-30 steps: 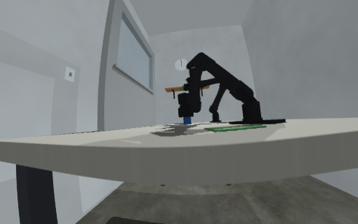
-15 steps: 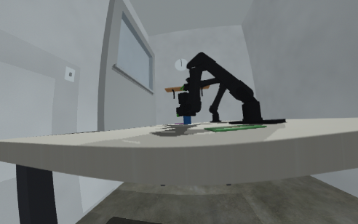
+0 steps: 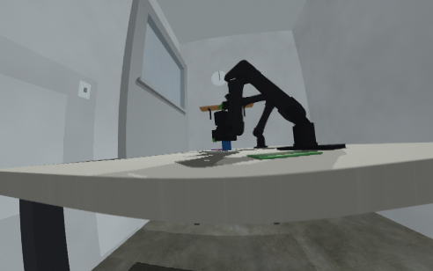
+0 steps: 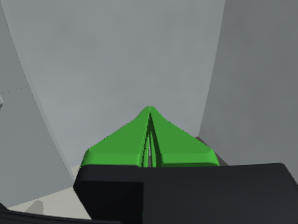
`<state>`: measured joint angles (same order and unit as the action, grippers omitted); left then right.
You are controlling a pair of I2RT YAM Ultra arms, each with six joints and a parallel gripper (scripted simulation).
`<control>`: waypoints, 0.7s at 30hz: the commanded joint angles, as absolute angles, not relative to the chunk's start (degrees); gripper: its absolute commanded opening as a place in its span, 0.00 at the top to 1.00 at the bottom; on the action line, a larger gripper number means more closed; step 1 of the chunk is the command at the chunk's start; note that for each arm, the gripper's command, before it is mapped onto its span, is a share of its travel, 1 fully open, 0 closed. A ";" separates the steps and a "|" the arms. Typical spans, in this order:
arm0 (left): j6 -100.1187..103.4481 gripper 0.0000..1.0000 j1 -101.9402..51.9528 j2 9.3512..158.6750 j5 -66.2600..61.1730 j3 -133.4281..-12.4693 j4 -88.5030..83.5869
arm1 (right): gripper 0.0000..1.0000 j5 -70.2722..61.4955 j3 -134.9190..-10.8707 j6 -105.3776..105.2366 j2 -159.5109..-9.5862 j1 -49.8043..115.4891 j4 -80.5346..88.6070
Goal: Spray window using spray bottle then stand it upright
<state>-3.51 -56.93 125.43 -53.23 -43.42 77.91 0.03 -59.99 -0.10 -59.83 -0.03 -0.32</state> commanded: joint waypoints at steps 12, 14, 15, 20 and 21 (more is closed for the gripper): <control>-4.51 0.04 -52.13 121.32 -58.80 -38.27 81.60 | 1.00 0.05 -61.35 0.13 -59.14 -0.38 -0.29; -4.08 0.04 -52.12 121.21 -58.93 -39.05 81.66 | 1.00 0.05 -61.35 0.13 -59.14 -0.38 -0.29; -3.98 0.04 -52.27 121.21 -58.96 -38.90 81.70 | 1.00 0.05 -61.35 0.13 -59.14 -0.38 -0.29; -3.86 0.04 -53.04 121.00 -58.99 -38.09 81.76 | 1.00 0.05 -61.35 0.13 -59.14 -0.38 -0.29; -3.86 0.04 -52.84 120.95 -58.98 -38.08 81.76 | 1.00 0.05 -61.35 0.13 -59.14 -0.38 -0.29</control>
